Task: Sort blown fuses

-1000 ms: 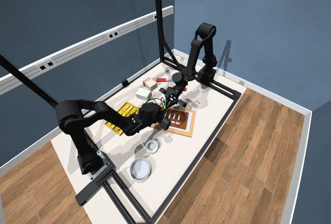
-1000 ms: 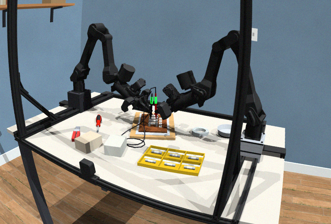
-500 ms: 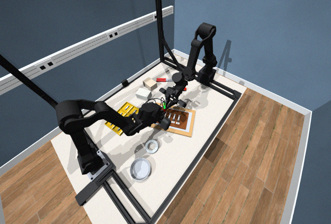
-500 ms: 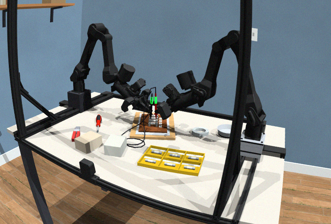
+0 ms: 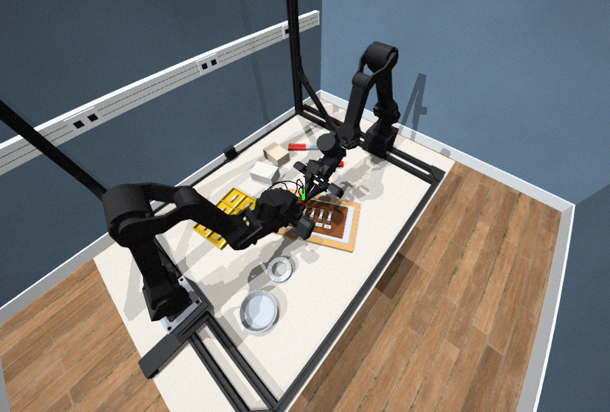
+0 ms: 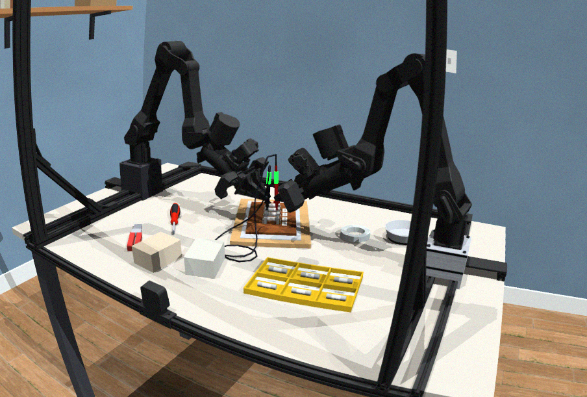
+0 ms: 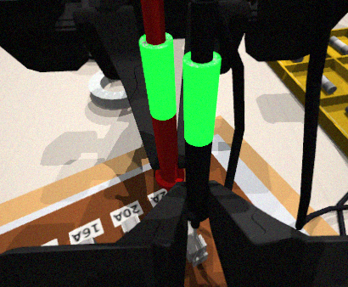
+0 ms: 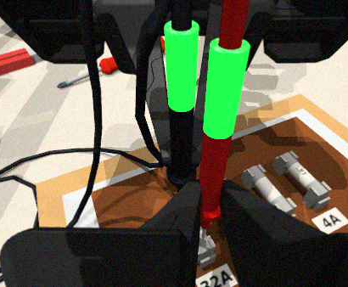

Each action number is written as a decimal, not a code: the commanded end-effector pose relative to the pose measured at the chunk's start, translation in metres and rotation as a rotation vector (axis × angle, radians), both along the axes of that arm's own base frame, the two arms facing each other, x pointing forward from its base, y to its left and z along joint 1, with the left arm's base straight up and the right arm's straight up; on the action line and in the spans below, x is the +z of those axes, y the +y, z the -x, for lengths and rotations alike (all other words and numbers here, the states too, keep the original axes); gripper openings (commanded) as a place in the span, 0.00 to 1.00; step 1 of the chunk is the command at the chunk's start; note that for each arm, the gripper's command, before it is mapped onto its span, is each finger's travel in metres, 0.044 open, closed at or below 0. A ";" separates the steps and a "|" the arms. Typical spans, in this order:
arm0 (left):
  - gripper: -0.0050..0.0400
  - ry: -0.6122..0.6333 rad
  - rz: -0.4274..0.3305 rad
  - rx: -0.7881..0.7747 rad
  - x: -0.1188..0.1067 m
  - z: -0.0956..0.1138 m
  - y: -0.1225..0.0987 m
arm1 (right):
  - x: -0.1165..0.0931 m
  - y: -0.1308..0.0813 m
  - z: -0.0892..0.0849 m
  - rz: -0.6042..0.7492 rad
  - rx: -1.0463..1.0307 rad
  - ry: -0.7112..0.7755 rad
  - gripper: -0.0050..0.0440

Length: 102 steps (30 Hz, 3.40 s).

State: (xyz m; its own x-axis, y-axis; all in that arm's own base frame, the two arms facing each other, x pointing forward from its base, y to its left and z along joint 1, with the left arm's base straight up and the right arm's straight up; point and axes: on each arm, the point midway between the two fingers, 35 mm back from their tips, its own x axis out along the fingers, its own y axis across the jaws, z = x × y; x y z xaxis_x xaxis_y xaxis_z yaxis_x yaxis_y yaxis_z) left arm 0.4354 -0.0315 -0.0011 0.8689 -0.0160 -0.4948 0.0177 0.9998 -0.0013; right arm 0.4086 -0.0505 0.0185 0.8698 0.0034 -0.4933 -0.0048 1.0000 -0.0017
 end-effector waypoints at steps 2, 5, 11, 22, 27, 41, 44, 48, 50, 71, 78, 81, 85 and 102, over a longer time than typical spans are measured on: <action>0.00 -0.015 0.001 0.000 0.005 -0.002 0.000 | -0.003 0.000 0.002 -0.002 -0.004 0.007 0.00; 0.00 -0.013 -0.001 0.000 0.007 -0.001 0.001 | 0.003 0.000 0.000 0.000 -0.004 -0.003 0.00; 0.00 -0.021 0.000 0.000 0.016 -0.001 0.001 | 0.016 -0.001 -0.004 0.004 -0.004 -0.025 0.00; 0.00 -0.032 0.001 0.000 0.034 -0.004 0.000 | 0.033 -0.001 -0.005 0.005 -0.004 -0.032 0.00; 0.00 -0.036 0.001 0.000 0.039 -0.005 0.000 | 0.037 -0.001 -0.005 0.005 -0.004 -0.032 0.00; 0.00 -0.015 0.001 0.000 0.043 -0.001 0.000 | 0.042 0.000 -0.002 0.002 -0.002 -0.012 0.00; 0.00 -0.015 0.001 0.000 0.043 -0.001 0.000 | 0.042 0.000 -0.002 0.002 -0.002 -0.012 0.00; 0.00 -0.018 -0.001 -0.002 0.046 0.006 0.005 | 0.049 -0.006 0.001 0.006 0.001 -0.022 0.00; 0.00 -0.017 -0.002 -0.002 0.047 0.009 0.007 | 0.049 -0.009 0.005 0.005 0.001 -0.015 0.00; 0.00 -0.012 -0.003 -0.002 0.057 0.040 0.027 | 0.054 -0.027 0.005 0.003 0.003 -0.013 0.00; 0.00 -0.012 -0.002 -0.002 0.058 0.043 0.029 | 0.050 -0.028 -0.001 0.002 -0.004 -0.012 0.00; 0.00 -0.014 -0.002 -0.001 0.054 0.033 0.028 | 0.047 -0.028 -0.006 0.003 -0.004 -0.012 0.00; 0.00 -0.014 -0.002 -0.001 0.051 0.028 0.028 | 0.043 -0.027 -0.011 0.002 -0.004 -0.012 0.00; 0.00 -0.014 -0.002 -0.001 0.037 0.008 0.027 | 0.039 -0.028 -0.016 0.004 -0.002 -0.013 0.00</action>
State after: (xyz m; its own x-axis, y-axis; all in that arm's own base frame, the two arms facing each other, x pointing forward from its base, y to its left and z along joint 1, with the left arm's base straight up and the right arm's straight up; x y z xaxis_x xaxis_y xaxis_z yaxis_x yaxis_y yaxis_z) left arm 0.4164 -0.0038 0.0279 0.8594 -0.0151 -0.5110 0.0173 0.9999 -0.0005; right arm 0.4196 -0.0768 0.0490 0.8644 0.0042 -0.5027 -0.0046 1.0000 0.0004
